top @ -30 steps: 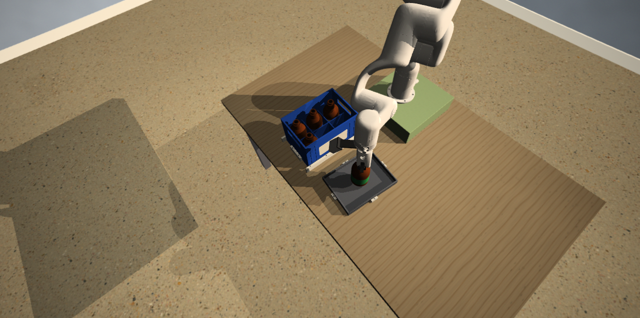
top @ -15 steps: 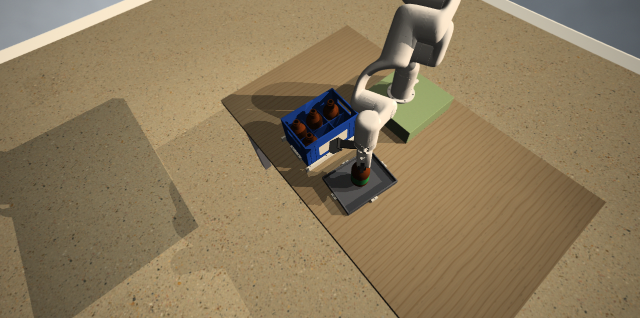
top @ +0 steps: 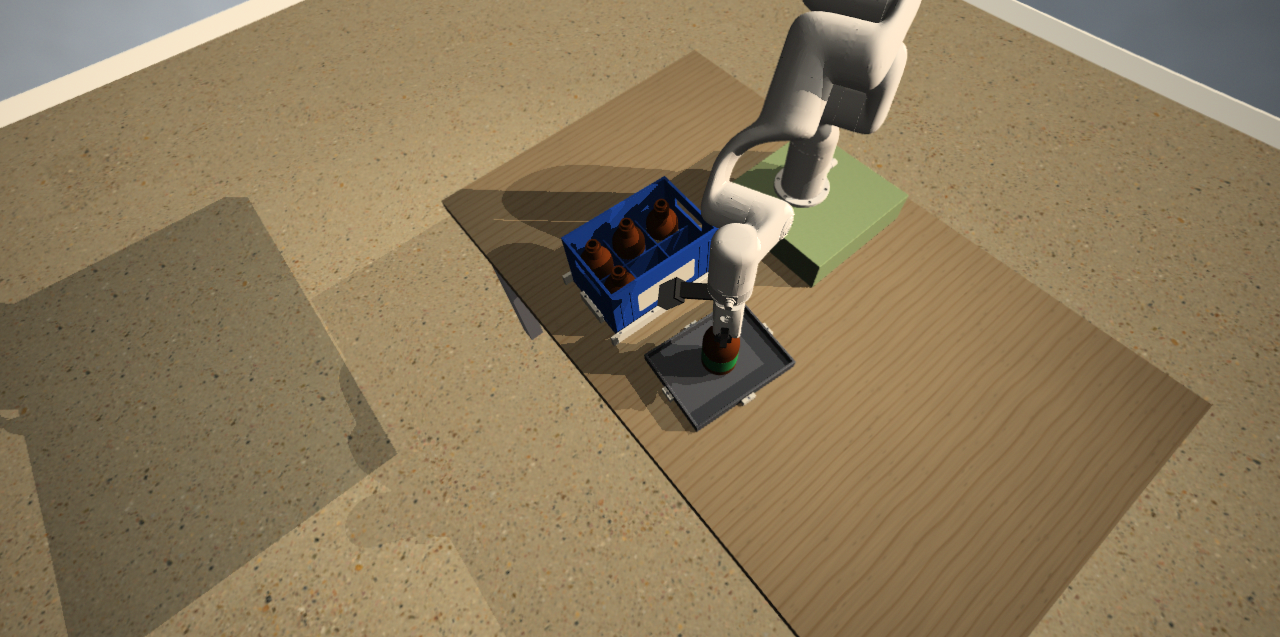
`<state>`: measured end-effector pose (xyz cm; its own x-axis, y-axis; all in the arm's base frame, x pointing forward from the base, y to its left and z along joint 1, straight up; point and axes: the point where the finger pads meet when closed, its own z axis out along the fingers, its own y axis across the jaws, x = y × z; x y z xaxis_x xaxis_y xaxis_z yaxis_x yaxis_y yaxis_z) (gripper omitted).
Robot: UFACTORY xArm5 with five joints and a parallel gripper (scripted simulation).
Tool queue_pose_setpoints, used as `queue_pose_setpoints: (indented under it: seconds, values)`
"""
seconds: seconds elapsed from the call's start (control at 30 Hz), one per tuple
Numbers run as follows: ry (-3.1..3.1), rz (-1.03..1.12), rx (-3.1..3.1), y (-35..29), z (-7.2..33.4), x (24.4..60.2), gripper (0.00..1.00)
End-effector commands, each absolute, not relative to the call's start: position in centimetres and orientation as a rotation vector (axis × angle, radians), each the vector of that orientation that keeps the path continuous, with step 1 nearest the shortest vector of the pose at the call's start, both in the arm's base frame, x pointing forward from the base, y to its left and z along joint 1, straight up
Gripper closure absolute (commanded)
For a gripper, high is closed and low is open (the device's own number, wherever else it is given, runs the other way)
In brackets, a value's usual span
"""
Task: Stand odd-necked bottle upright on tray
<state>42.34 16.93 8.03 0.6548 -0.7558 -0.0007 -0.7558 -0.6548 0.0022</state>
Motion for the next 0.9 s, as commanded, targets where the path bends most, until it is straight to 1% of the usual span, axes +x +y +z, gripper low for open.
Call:
queue_pose_setpoints:
  seconds: [0.0, 0.87]
  values:
    - [-1.306, 0.002, 2.859, 16.99, 7.94, 42.47, 1.0]
    - [-1.306, 0.002, 2.859, 17.0, 7.27, 42.48, 1.0]
